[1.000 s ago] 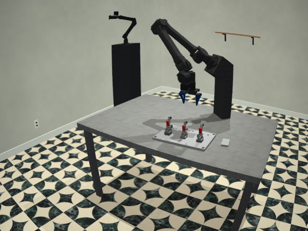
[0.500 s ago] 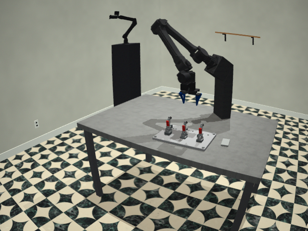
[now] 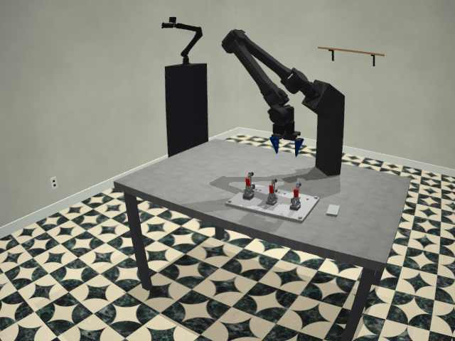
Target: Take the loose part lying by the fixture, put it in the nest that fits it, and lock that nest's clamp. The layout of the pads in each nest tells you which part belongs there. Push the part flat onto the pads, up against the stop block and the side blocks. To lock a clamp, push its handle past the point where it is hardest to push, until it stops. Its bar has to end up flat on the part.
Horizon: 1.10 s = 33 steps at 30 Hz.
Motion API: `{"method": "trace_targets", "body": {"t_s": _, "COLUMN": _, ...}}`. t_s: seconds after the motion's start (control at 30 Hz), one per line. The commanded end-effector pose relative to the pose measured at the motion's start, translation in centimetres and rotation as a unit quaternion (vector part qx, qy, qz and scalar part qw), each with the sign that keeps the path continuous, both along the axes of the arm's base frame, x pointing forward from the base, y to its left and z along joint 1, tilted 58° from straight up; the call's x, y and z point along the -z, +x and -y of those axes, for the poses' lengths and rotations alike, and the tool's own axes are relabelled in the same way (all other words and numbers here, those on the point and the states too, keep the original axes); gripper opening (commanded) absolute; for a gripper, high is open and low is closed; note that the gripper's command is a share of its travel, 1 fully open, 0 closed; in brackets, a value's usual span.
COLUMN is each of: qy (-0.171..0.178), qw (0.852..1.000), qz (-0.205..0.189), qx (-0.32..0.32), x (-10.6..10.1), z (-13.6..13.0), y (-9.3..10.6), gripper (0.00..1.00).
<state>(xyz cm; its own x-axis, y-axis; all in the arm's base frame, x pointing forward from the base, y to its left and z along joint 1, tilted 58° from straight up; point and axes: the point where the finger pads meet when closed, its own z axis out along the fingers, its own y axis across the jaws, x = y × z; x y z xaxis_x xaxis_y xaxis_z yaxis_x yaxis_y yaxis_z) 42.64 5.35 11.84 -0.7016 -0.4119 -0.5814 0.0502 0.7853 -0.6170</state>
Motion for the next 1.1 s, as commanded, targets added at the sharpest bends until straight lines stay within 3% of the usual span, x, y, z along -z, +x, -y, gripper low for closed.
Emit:
{"method": "trace_targets", "body": {"t_s": 0.0, "qy": 0.009, "qw": 1.0, "qz": 0.012, "qx": 0.001, "x": 0.3, "z": -1.4, "y": 0.6, "gripper": 0.92}}
{"method": "trace_targets", "body": {"t_s": 0.43, "qy": 0.003, "qw": 1.0, "qz": 0.001, "qx": -0.001, "x": 5.9, "z": -8.7, "y": 0.9, "gripper": 0.92}}
{"method": "trace_targets", "body": {"t_s": 0.5, "qy": 0.003, "qw": 1.0, "qz": 0.001, "qx": -0.001, "x": 5.9, "z": -8.7, "y": 0.9, "gripper": 0.92}}
{"method": "trace_targets", "body": {"t_s": 0.93, "qy": 0.003, "qw": 1.0, "qz": 0.003, "qx": -0.003, "x": 11.6, "z": -16.8, "y": 1.6, "gripper": 0.92}}
{"method": "trace_targets", "body": {"t_s": 1.07, "qy": 0.003, "qw": 1.0, "qz": 0.003, "qx": -0.003, "x": 12.2, "z": -17.7, "y": 1.7, "gripper": 0.92}}
